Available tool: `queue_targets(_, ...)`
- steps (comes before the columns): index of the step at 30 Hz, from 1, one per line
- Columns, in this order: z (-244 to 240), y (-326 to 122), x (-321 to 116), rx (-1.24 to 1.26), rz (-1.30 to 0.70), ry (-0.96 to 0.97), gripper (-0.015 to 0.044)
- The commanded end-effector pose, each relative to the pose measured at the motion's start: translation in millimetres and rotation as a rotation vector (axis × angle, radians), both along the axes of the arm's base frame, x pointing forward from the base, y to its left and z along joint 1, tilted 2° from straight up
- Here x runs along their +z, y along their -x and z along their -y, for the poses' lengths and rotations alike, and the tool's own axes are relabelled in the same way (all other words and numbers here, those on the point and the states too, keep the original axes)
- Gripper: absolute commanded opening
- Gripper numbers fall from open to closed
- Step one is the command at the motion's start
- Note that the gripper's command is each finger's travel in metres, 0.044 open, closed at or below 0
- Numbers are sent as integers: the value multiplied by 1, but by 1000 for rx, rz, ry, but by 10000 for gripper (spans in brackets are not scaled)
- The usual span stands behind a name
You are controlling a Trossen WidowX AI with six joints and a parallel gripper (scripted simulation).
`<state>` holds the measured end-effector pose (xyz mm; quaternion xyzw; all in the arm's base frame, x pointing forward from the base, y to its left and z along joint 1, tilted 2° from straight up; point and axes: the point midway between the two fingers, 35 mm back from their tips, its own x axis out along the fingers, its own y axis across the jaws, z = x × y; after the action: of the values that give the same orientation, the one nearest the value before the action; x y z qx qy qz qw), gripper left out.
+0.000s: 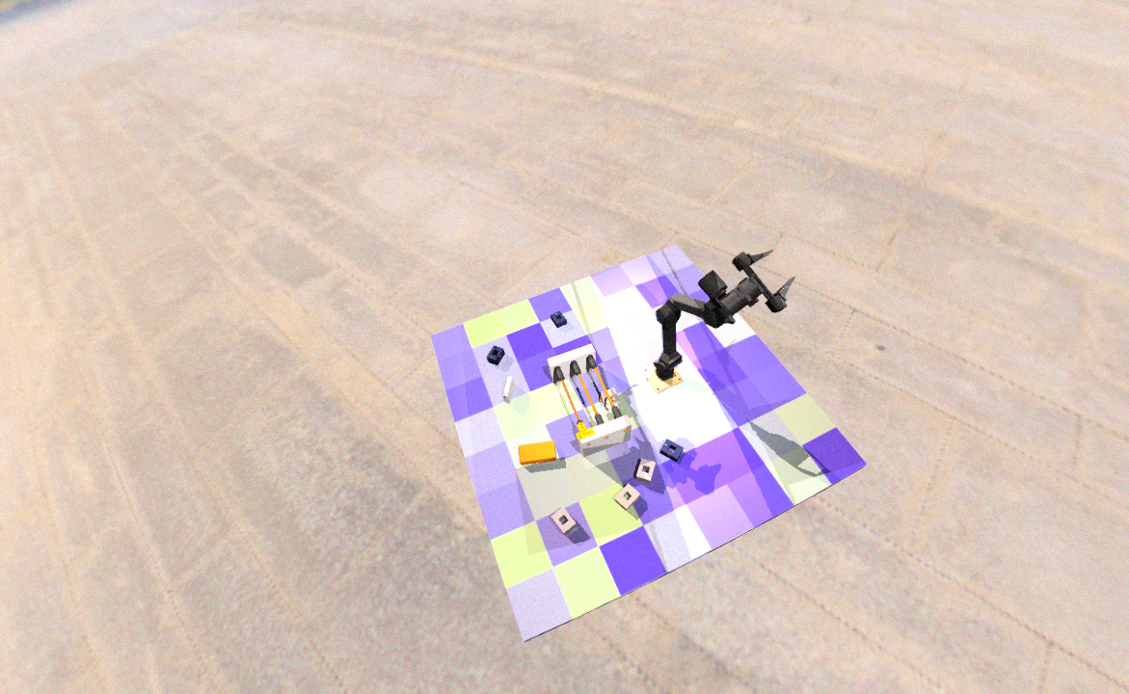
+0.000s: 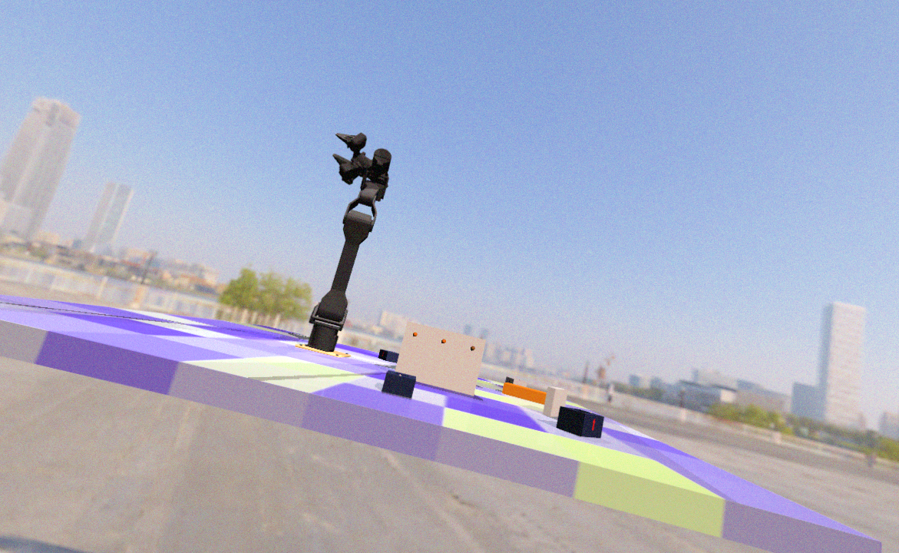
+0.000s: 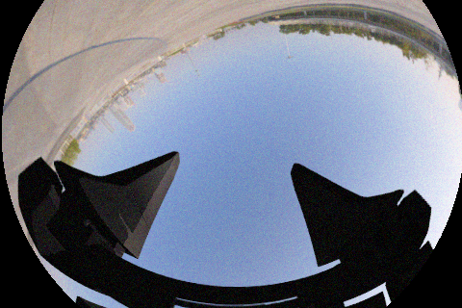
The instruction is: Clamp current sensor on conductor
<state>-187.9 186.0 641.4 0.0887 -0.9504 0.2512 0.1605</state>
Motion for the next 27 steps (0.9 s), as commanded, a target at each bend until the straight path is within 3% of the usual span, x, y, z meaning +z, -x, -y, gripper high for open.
queue_targets(1,-24,-26,-1,-104,-57,164,440)
queue_targets(15,-107,-183,-41,-523,-523,747,440)
queue_targets(27,-87,-343,-109,-774,-1174,979,440)
